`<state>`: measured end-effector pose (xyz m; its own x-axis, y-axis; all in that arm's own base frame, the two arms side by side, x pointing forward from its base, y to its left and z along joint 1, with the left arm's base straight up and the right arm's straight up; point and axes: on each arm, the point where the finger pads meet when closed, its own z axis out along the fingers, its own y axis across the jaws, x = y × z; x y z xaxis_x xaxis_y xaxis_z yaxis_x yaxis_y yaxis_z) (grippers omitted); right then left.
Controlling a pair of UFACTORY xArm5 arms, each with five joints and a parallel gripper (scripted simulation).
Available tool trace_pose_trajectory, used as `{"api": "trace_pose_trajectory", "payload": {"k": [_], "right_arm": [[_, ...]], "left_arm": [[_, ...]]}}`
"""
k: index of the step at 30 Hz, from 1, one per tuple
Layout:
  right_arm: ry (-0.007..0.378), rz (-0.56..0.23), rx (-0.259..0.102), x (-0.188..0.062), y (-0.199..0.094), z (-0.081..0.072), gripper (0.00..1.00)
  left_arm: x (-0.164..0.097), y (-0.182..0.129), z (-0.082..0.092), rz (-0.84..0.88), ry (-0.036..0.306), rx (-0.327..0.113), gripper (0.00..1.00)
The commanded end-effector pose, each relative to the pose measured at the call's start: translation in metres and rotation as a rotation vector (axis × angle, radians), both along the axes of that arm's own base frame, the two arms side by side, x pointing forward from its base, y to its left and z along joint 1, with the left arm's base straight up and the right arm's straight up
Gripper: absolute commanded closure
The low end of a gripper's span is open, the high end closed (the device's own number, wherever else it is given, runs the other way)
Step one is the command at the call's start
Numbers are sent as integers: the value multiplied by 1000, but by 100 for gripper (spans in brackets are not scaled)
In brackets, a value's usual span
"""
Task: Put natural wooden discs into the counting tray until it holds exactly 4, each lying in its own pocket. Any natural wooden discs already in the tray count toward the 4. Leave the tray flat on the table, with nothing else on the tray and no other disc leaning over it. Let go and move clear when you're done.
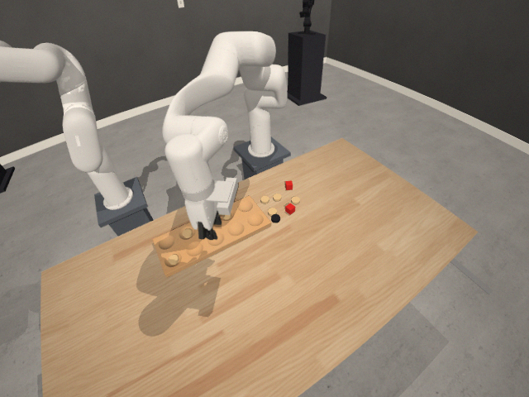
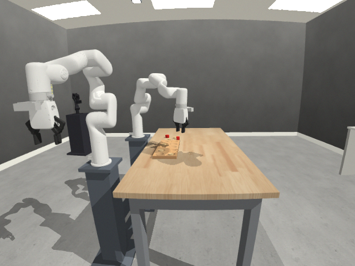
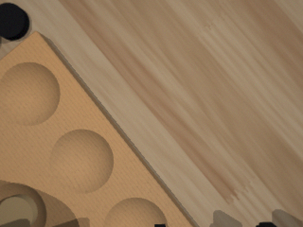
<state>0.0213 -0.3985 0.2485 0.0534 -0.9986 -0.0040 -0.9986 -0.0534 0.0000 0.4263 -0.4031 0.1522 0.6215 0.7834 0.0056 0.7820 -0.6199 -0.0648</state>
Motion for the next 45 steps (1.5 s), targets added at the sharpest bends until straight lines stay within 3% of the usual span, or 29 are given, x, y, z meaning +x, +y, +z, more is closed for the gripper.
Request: {"api": "trace_pose_trajectory", "payload": {"k": [1,7,9,10,18,21,24,26,27,31,44,45], "right_arm": [[0,0,-4,0,-1,1,0],[0,0,-4,0,-1,1,0],[0,0,-4,0,-1,1,0],[0,0,-4,0,-1,1,0],[0,0,-4,0,-1,1,0],[0,0,-4,0,-1,1,0],[0,0,-4,0,-1,1,0],[0,0,-4,0,-1,1,0],[0,0,-4,0,-1,1,0],[0,0,-4,0,-1,1,0],[0,0,-4,0,-1,1,0],[0,0,-4,0,-1,1,0]], "left_arm": [[2,69,2,278,-24,-11,52],[-15,141,-9,580,-6,27,52],[-15,141,-9,580,-6,27,52],[-23,176,-13,725,-2,41,52],[-47,264,-27,1098,-13,53,52],[-54,297,-46,1245,-29,41,52],[-59,320,-79,1387,-54,17,52],[-59,320,-79,1387,-54,17,52],[-62,335,-101,1464,-74,-5,52],[-63,335,-127,1464,-74,-5,52],[-63,335,-129,1464,-74,-5,52],[-63,335,-129,1464,-74,-5,100]]}}
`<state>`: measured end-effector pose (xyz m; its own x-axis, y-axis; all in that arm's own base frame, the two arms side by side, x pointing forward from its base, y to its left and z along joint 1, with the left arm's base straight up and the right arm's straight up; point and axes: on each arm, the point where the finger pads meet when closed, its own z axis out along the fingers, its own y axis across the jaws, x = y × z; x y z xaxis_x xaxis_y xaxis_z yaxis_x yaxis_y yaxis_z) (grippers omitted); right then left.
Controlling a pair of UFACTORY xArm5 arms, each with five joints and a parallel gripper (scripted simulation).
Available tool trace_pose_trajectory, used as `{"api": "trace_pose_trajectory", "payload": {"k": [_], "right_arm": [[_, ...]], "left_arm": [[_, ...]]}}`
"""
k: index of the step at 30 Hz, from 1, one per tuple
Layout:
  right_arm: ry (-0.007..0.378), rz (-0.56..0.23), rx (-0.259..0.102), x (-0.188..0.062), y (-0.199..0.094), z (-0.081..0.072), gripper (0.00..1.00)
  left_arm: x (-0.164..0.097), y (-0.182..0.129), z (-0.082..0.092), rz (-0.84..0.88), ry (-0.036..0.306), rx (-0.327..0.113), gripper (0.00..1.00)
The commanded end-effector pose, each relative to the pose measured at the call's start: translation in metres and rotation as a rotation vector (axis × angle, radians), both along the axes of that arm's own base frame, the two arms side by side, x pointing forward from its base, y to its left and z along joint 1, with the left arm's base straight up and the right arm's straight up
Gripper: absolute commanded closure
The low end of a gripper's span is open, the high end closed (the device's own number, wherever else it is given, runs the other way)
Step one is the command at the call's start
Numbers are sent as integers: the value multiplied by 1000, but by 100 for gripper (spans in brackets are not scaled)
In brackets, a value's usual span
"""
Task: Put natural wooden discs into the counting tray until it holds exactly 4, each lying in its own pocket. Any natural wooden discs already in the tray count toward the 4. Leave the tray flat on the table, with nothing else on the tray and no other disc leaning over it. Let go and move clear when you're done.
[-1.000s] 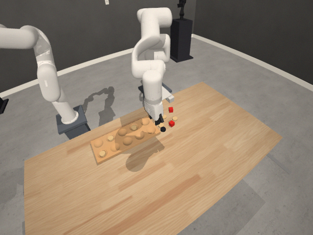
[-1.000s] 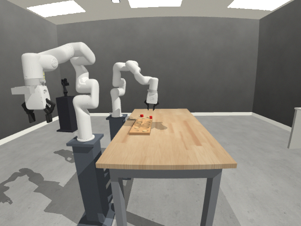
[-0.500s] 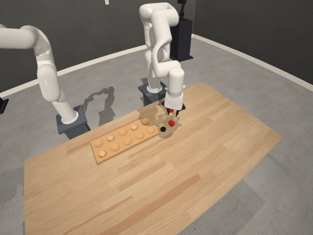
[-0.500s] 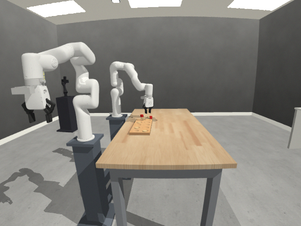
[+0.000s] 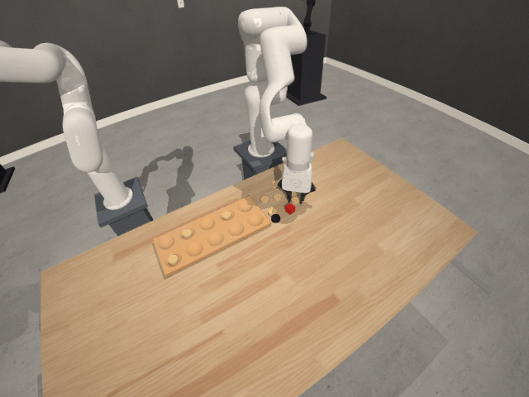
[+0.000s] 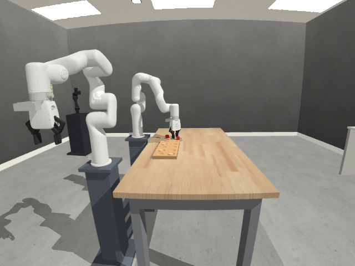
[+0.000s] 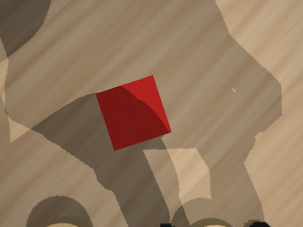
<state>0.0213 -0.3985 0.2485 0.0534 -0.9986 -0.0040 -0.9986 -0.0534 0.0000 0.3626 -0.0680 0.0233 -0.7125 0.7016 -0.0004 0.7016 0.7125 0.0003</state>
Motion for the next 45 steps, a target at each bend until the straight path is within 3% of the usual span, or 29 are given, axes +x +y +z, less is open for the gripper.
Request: {"api": "trace_pose_trajectory", "payload": {"k": [1,8,13,15,18,21,35,45], "right_arm": [[0,0,-4,0,-1,1,0],[0,0,-4,0,-1,1,0],[0,0,-4,0,-1,1,0],[0,0,-4,0,-1,1,0],[0,0,-4,0,-1,1,0],[0,0,-4,0,-1,1,0],[0,0,-4,0,-1,1,0],[0,0,-4,0,-1,1,0]], "left_arm": [[1,0,0,0,-3,-1,100],[1,0,5,0,-3,-1,100],[1,0,50,0,-3,-1,100],[1,0,50,0,-3,-1,100],[2,0,82,0,-3,-1,100],[1,0,99,0,-3,-1,100],[6,-9,103,0,-3,-1,100],[30,-56,113,0,-3,-1,100]]}}
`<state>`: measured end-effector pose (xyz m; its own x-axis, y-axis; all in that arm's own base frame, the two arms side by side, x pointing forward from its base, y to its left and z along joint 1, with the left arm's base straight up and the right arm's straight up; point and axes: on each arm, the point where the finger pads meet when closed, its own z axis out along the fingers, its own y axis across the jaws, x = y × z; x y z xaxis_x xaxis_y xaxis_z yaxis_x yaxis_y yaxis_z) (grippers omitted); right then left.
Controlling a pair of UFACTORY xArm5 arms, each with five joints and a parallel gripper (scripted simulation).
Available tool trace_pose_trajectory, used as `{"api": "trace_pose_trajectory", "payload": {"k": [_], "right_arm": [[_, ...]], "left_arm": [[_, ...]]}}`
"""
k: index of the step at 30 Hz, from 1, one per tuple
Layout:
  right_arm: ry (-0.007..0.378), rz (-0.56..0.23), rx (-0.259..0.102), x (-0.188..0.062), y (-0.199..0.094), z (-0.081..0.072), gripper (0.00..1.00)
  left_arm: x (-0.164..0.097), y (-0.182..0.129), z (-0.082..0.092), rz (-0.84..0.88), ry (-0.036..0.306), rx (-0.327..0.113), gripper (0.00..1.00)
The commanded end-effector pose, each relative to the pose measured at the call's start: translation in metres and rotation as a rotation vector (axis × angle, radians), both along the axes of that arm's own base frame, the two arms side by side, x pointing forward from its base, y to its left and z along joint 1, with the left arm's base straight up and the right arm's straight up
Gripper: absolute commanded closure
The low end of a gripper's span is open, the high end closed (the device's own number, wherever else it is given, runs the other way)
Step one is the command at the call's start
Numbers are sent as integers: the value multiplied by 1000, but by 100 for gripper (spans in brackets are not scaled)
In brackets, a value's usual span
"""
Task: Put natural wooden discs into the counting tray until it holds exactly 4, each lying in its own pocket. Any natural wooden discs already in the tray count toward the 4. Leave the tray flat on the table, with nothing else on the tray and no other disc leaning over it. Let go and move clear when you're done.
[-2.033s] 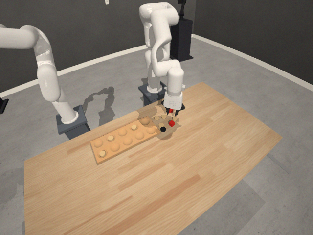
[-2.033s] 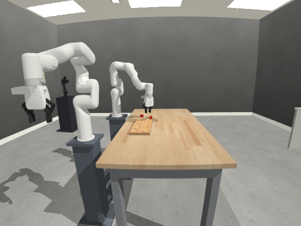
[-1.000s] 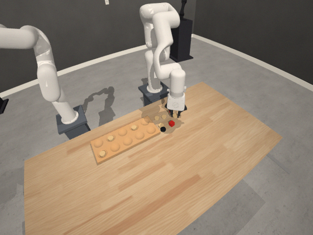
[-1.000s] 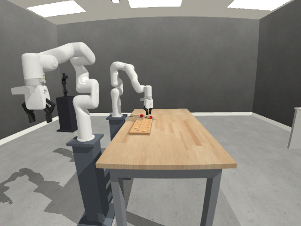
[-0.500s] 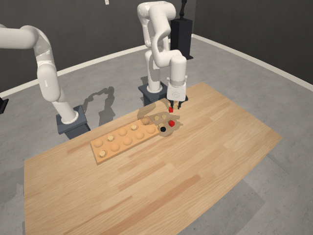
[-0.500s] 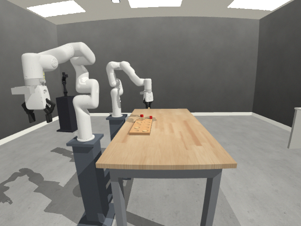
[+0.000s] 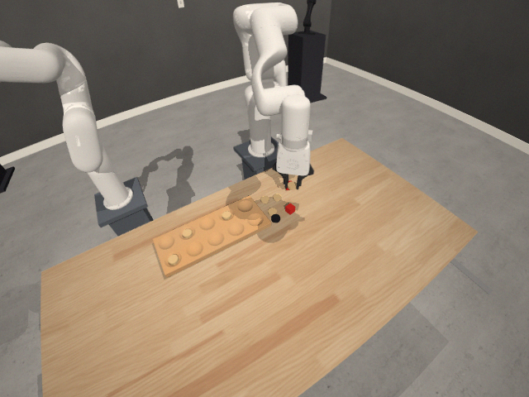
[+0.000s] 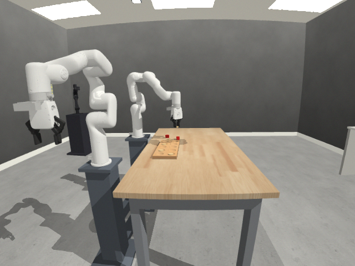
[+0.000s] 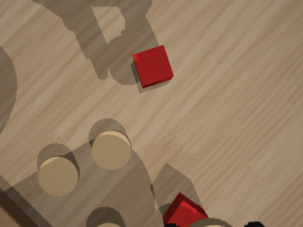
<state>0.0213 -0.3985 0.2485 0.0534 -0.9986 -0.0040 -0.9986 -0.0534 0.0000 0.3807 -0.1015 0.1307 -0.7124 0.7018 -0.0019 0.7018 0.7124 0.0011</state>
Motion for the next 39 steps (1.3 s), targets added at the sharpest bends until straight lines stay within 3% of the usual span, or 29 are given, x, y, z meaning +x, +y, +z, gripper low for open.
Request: {"api": "trace_pose_trajectory", "payload": {"k": [1,5,19,21,31,36,39], "right_arm": [[0,0,-4,0,-1,1,0],[0,0,-4,0,-1,1,0],[0,0,-4,0,-1,1,0],[0,0,-4,0,-1,1,0],[0,0,-4,0,-1,1,0],[0,0,-4,0,-1,1,0],[0,0,-4,0,-1,1,0]], "left_arm": [[15,-30,7,1,-2,-1,100],[21,-47,9,1,-2,-1,100],[39,-203,20,1,-2,-2,100],[39,-203,20,1,-2,-2,100],[15,-307,18,1,-1,-3,100],[1,-342,16,1,-1,-3,100],[-1,-347,16,1,-1,-3,100]]}}
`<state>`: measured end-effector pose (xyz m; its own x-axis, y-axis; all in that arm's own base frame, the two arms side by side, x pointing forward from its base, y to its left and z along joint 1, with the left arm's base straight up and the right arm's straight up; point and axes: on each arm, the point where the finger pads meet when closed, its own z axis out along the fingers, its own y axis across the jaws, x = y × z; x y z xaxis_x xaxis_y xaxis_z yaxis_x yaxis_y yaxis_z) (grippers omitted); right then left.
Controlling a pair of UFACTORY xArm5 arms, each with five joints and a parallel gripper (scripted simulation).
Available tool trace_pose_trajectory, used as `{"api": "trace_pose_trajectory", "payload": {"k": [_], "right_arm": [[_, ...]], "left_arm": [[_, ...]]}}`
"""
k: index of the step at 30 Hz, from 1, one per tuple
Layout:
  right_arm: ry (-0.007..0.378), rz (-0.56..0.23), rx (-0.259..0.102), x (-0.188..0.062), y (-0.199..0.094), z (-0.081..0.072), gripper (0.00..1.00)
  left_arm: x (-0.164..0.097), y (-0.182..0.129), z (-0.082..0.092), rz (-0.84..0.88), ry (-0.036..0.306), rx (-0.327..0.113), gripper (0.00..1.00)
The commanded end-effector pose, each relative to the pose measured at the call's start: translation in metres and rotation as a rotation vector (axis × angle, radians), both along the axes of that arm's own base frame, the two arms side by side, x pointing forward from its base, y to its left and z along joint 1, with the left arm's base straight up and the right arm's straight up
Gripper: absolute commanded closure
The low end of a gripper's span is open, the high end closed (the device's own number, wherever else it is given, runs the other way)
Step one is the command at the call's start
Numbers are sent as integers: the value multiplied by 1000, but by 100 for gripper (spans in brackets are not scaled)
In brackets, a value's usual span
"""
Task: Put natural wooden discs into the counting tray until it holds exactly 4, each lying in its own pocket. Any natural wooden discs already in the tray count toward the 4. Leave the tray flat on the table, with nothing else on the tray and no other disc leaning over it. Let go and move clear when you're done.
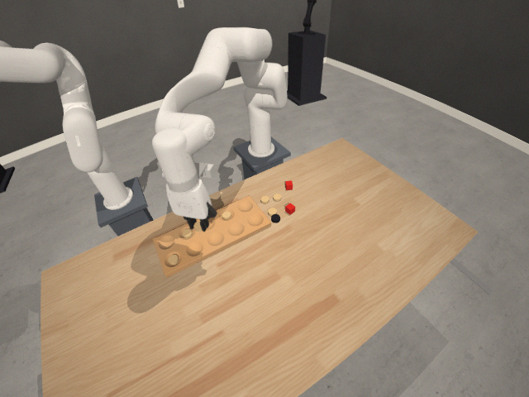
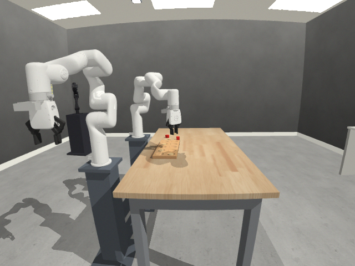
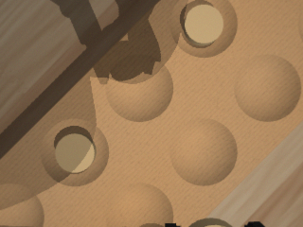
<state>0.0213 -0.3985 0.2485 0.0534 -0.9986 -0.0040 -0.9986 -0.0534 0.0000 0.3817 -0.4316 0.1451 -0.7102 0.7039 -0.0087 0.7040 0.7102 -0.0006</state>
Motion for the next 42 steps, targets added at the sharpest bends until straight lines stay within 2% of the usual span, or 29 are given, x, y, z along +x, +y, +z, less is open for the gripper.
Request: {"api": "trace_pose_trajectory", "payload": {"k": [1,7,17,20,25,27,35,42], "right_arm": [[0,0,-4,0,-1,1,0],[0,0,-4,0,-1,1,0],[0,0,-4,0,-1,1,0],[0,0,-4,0,-1,1,0],[0,0,-4,0,-1,1,0],[0,0,-4,0,-1,1,0],[0,0,-4,0,-1,1,0],[0,0,-4,0,-1,1,0]], "left_arm": [[-4,-21,1,4,2,3,100],[-12,-37,-1,4,3,2,100],[-14,-40,-3,4,3,2,100],[-14,-40,-22,4,3,3,100],[-14,-40,-73,4,3,3,100],[-14,-39,-83,4,3,3,100],[-14,-39,-86,4,3,3,100],[-14,-40,-96,4,3,3,100]]}}
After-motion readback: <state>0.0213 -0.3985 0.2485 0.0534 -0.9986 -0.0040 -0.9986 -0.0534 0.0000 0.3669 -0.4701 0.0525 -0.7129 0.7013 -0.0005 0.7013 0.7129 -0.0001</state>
